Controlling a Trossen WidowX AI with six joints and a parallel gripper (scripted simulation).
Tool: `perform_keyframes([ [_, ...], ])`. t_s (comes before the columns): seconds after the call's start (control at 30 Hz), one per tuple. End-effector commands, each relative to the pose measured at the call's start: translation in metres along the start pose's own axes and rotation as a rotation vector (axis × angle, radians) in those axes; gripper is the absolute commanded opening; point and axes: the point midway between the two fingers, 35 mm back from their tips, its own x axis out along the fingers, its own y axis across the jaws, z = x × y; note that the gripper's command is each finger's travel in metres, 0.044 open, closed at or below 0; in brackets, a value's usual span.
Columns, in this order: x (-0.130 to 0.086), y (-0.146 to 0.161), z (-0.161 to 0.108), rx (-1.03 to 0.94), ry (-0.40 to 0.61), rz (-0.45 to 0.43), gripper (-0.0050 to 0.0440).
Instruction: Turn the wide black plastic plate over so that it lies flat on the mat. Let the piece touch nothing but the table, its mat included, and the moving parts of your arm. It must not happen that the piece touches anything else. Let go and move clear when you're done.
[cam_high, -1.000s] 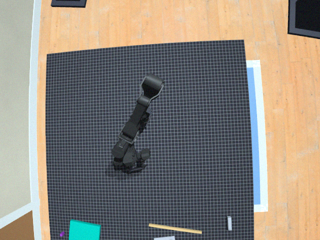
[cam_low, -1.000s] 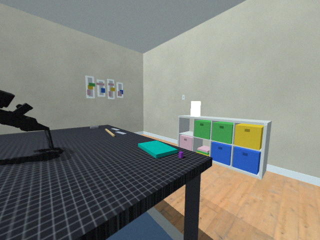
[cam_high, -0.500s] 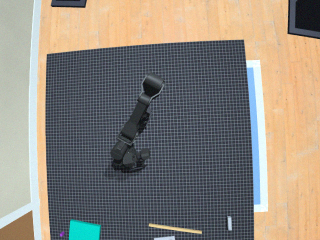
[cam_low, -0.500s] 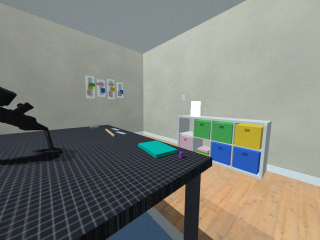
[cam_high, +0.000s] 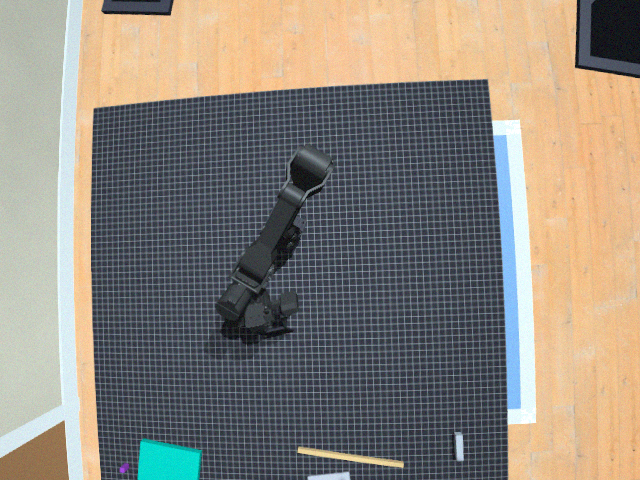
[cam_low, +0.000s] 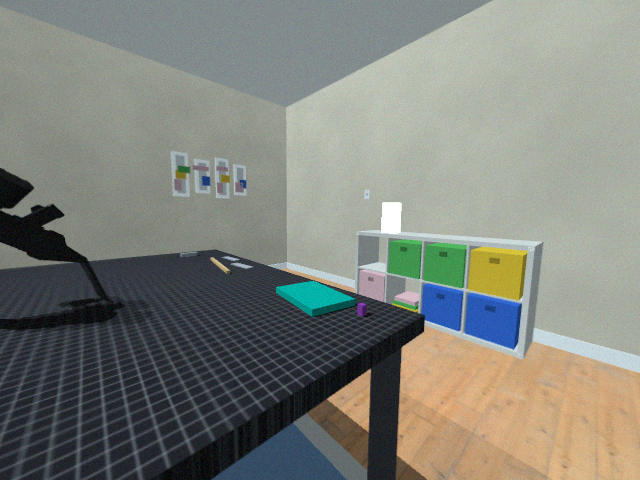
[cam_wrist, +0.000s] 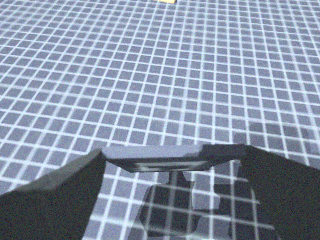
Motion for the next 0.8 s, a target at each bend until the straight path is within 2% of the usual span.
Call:
perform_keyframes([
  [0.0, -0.0066, -0.0013, 0.0020, -0.013, 0.010, -0.005, 0.0366],
  [0.77, -0.0037, 0.0003, -0.0066, 0.004, 0.031, 0.001, 0.0366],
])
